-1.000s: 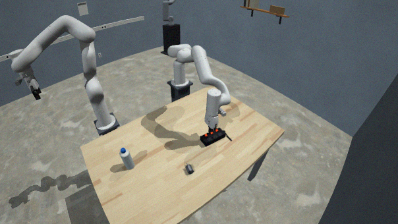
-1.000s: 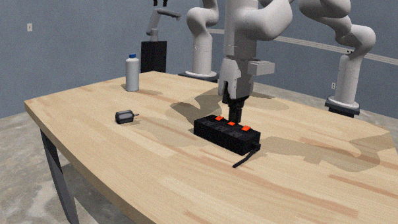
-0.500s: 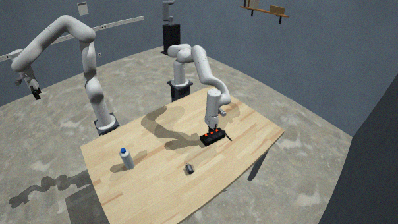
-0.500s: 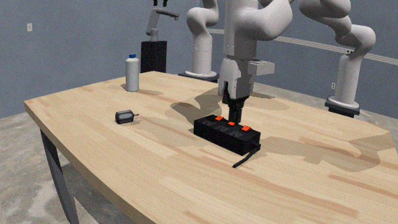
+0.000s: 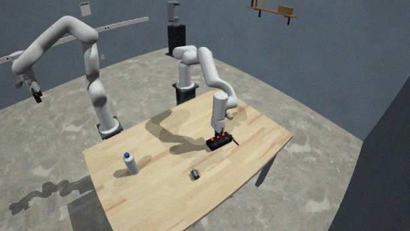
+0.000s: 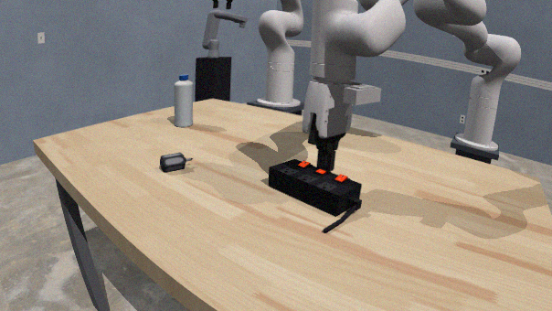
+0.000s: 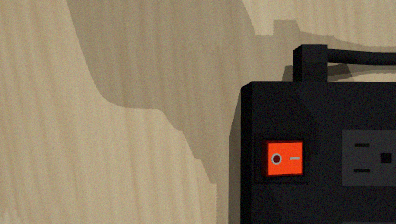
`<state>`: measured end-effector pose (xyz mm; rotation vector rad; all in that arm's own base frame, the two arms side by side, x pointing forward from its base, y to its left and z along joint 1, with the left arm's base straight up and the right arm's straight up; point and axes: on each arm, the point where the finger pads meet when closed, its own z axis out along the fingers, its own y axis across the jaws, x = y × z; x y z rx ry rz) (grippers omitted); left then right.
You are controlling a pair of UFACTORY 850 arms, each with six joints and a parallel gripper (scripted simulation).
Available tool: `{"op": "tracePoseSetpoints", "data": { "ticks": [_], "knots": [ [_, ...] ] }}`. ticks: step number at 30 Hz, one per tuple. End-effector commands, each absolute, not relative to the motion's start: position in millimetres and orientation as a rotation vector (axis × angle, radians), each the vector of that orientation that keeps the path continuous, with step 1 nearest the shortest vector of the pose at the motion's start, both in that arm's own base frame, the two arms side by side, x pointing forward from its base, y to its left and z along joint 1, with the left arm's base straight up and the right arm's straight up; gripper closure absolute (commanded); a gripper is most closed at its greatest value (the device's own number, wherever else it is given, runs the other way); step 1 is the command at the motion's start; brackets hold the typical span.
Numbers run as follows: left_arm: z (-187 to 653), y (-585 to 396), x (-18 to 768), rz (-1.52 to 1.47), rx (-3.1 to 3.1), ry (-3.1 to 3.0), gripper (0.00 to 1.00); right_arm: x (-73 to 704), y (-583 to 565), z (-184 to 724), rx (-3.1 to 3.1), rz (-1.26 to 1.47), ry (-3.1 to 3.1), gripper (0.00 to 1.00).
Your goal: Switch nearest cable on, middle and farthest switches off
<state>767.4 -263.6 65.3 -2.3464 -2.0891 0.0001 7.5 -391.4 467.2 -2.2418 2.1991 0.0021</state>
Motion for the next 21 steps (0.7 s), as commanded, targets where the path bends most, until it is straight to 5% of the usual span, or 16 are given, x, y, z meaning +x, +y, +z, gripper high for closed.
{"op": "tracePoseSetpoints", "data": {
  "ticks": [1, 21],
  "knots": [
    [66.6, -263.8, 768.1, -0.002, -2.348, -2.090, 1.00, 7.5, -391.8, 468.0, -2.243, 0.000, 2.200, 0.00],
    [67.6, -263.8, 768.1, -0.002, -2.348, -2.090, 1.00, 7.5, -391.8, 468.0, -2.243, 0.000, 2.200, 0.00]
  ]
}}
